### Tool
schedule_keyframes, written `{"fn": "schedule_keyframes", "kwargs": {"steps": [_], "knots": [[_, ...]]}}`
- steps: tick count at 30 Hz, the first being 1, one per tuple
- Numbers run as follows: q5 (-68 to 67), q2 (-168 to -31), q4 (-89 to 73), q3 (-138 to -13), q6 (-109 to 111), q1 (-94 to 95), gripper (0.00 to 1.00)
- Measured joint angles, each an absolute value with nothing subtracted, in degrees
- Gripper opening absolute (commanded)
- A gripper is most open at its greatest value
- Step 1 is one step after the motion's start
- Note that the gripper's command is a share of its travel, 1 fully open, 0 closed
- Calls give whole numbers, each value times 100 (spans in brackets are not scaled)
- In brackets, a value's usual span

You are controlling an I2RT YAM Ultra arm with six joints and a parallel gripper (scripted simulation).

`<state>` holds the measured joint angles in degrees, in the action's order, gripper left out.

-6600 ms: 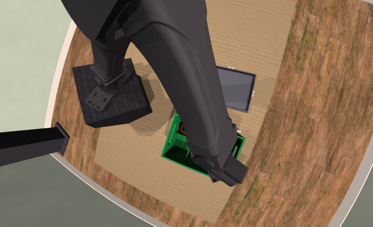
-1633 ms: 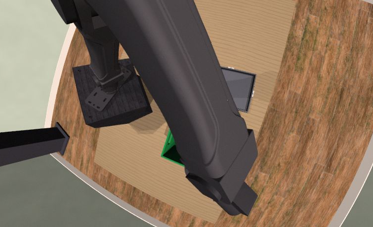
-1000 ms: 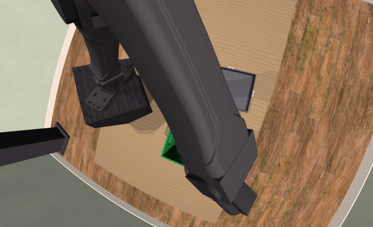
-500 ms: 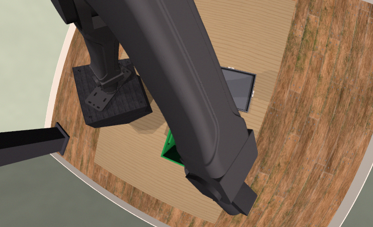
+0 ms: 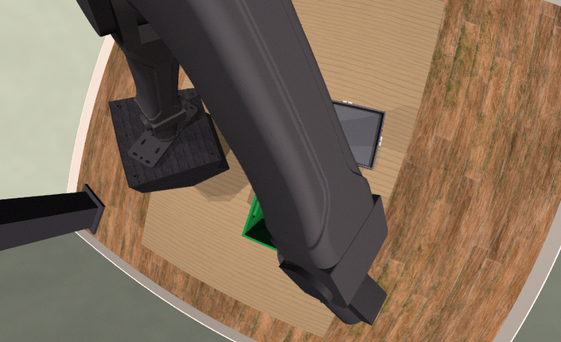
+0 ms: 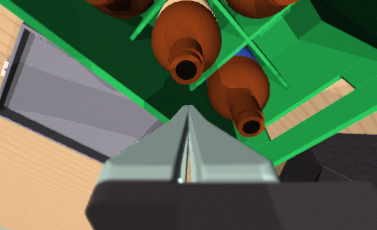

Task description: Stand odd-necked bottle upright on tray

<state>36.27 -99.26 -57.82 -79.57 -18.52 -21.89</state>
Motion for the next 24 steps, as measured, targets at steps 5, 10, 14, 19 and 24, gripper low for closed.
{"fn": "schedule_keyframes", "kwargs": {"steps": [5, 10, 14, 19, 24], "knots": [[3627, -9926, -5782, -7957, -1852, -2189, 0], [3632, -9961, -5852, -8047, -1844, -2191, 0], [3651, -10298, -6007, -8602, -1811, -2241, 0], [3673, -11061, -6152, -9668, -1741, -2368, 0], [3695, -11852, -6558, -10787, -1651, -2443, 0]]}}
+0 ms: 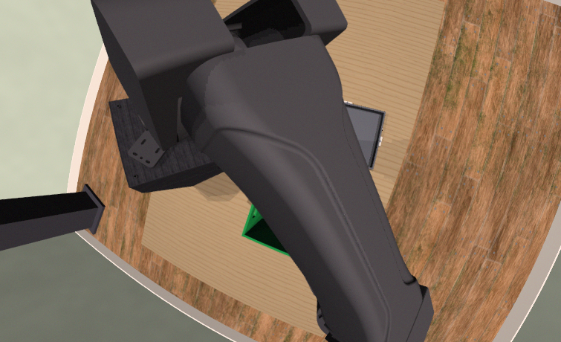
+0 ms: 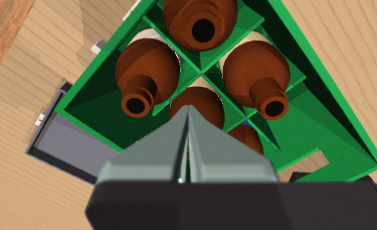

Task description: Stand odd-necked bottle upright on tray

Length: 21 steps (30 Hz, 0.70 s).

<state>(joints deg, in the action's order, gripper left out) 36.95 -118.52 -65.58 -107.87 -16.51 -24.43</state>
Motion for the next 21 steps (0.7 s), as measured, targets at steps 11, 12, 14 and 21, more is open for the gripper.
{"fn": "schedule_keyframes", "kwargs": {"steps": [11, 12, 14, 21], "knots": [[3708, -12980, -7244, -12331, -1448, -2563, 0], [3708, -12982, -7284, -12344, -1439, -2563, 0], [3708, -12980, -7354, -12379, -1424, -2563, 0], [3708, -12980, -7448, -12422, -1398, -2565, 0]]}}
